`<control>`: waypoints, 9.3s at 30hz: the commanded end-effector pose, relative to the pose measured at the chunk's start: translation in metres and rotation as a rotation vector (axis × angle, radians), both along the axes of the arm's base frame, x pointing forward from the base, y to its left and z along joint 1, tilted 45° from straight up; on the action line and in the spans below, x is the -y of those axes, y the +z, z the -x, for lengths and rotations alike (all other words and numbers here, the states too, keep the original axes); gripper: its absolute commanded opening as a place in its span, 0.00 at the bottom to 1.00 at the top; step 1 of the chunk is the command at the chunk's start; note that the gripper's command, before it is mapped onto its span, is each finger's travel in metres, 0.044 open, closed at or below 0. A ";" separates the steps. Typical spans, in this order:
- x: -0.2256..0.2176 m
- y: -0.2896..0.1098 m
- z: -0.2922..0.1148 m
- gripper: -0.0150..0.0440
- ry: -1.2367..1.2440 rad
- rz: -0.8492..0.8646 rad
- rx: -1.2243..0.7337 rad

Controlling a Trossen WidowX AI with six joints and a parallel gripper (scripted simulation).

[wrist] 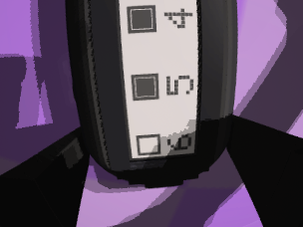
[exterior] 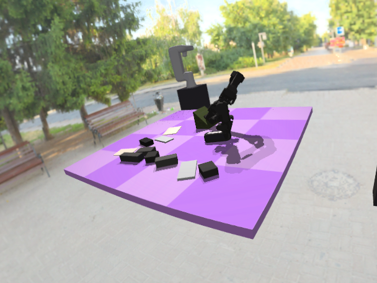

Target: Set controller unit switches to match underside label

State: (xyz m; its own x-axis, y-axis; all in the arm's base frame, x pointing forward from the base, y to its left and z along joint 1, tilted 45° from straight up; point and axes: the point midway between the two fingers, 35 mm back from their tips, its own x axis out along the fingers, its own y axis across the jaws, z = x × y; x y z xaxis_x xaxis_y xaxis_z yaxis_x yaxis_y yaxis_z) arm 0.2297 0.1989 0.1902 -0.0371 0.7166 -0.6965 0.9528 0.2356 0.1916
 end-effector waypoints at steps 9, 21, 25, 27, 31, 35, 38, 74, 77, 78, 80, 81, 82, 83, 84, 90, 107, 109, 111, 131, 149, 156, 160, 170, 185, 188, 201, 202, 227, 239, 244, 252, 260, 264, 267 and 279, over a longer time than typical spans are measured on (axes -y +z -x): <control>-0.001 -0.003 0.000 0.83 -0.004 0.004 -0.002; -0.001 -0.003 0.000 1.00 0.000 0.000 0.000; 0.006 -0.005 -0.003 1.00 0.000 0.004 0.000; 0.027 -0.009 -0.009 1.00 0.001 0.008 -0.001; 0.065 -0.015 -0.017 1.00 0.000 -0.003 -0.003; 0.067 -0.016 -0.017 1.00 0.000 -0.004 -0.003; 0.067 -0.016 -0.017 1.00 0.000 -0.004 -0.003; 0.096 -0.003 -0.004 0.25 0.801 0.126 1.457; 0.096 -0.003 -0.004 0.25 0.801 0.126 1.457; 0.096 -0.003 -0.004 0.25 0.801 0.126 1.457; 0.096 -0.003 -0.004 0.25 0.801 0.126 1.457; 0.096 -0.003 -0.004 0.25 0.801 0.126 1.457; 0.096 -0.003 -0.004 0.25 0.801 0.126 1.457; 0.096 -0.003 -0.004 0.25 0.801 0.126 1.457; 0.096 -0.003 -0.004 0.25 0.801 0.126 1.457; 0.095 -0.001 -0.005 0.39 0.768 0.107 1.403; 0.048 0.038 -0.005 1.00 -0.011 0.014 -0.004; 0.048 0.038 -0.004 1.00 -0.019 0.017 -0.018; 0.048 0.038 -0.004 1.00 -0.019 0.017 -0.018; 0.032 0.022 -0.005 1.00 -0.019 0.018 -0.016; 0.011 0.001 -0.003 1.00 -0.019 0.012 -0.015; 0.005 -0.003 -0.002 0.96 -0.019 0.010 -0.015; 0.005 -0.003 -0.002 0.81 -0.019 0.010 -0.015; 0.005 -0.003 -0.002 0.81 -0.019 0.010 -0.015; 0.010 -0.001 -0.002 0.82 -0.020 0.010 -0.016; 0.012 0.000 -0.003 0.82 -0.020 0.010 -0.016; 0.020 0.004 -0.004 0.82 -0.020 0.011 -0.016; 0.021 0.005 -0.004 0.82 -0.020 0.011 -0.016; 0.040 0.012 -0.007 0.82 -0.020 0.012 -0.016; 0.049 0.014 -0.009 0.82 -0.020 0.013 -0.016; 0.053 0.015 -0.009 0.82 -0.020 0.013 -0.016; 0.059 0.016 -0.011 0.82 -0.020 0.014 -0.017; 0.065 0.016 -0.012 0.82 -0.020 0.014 -0.017; 0.069 0.017 -0.013 0.82 -0.020 0.014 -0.017; 0.071 0.017 -0.013 0.82 -0.020 0.015 -0.017; 0.080 0.017 -0.015 0.82 -0.020 0.015 -0.017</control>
State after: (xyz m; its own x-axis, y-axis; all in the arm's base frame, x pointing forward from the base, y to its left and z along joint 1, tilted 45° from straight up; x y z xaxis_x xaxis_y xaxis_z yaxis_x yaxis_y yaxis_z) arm 0.2427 0.1223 0.2056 -0.0449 0.7080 -0.7048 0.9606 0.2243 0.1642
